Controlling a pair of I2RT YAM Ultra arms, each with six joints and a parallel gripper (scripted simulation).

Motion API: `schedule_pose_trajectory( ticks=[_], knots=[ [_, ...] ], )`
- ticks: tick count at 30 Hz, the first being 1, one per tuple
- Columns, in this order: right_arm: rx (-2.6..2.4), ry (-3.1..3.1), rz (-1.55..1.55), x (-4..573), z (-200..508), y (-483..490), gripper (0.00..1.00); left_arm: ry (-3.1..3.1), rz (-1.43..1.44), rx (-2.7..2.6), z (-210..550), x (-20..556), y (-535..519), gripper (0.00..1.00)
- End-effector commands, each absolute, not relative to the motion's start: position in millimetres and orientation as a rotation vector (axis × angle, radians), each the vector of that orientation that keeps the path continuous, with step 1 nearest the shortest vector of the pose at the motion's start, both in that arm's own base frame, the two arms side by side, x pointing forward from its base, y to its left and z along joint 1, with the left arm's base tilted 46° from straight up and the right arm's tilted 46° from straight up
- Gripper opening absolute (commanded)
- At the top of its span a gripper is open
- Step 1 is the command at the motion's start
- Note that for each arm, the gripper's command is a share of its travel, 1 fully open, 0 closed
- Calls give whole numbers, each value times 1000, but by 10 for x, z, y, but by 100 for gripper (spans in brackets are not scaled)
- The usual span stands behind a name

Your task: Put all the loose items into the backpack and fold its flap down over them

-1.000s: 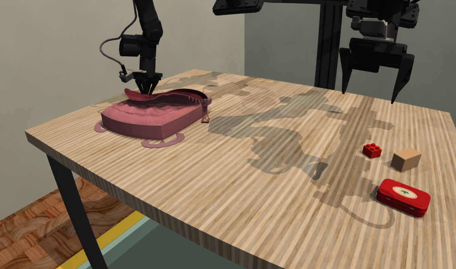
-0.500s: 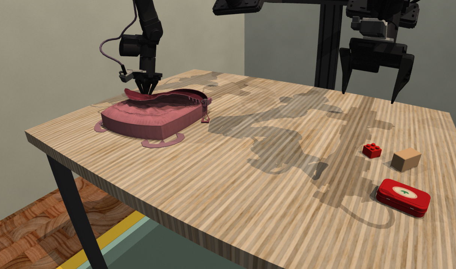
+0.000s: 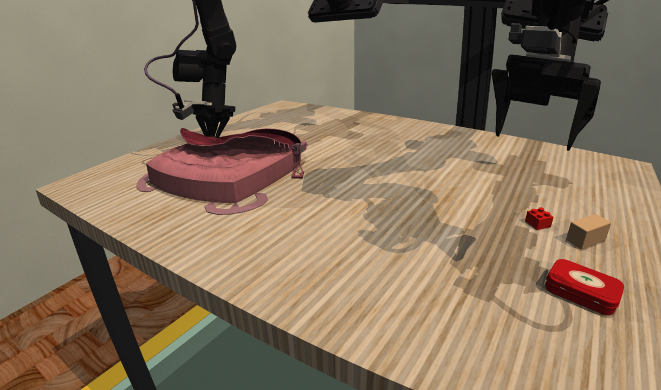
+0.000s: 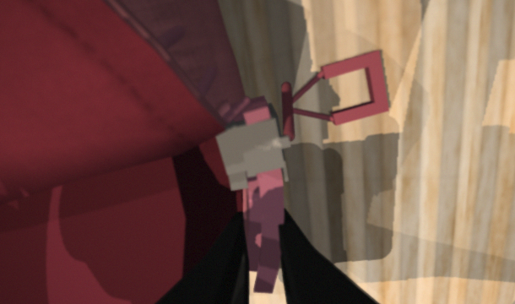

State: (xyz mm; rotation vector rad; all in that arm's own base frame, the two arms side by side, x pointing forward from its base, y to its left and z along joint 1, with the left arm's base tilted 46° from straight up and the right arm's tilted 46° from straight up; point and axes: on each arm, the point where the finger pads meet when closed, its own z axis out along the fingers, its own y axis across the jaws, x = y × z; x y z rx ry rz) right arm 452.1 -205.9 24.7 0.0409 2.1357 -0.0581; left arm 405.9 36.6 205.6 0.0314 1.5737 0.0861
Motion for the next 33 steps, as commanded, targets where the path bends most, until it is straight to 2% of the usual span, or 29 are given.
schedule_pose_trajectory(
  ticks=[1,4,5,33],
  knots=[
    [1,2192,-97,4419,-35,-2051,11,1566,87,32,2090,4055,368,90],
    [2,2192,-97,4418,-35,-2054,11,1566,87,32,2090,4055,368,90],
    [-11,2177,-103,4610,149,-2083,11,1566,87,32,2090,4055,368,90],
    [-11,2177,-103,4611,149,-2083,11,1566,87,32,2090,4055,368,90]
  ],
)
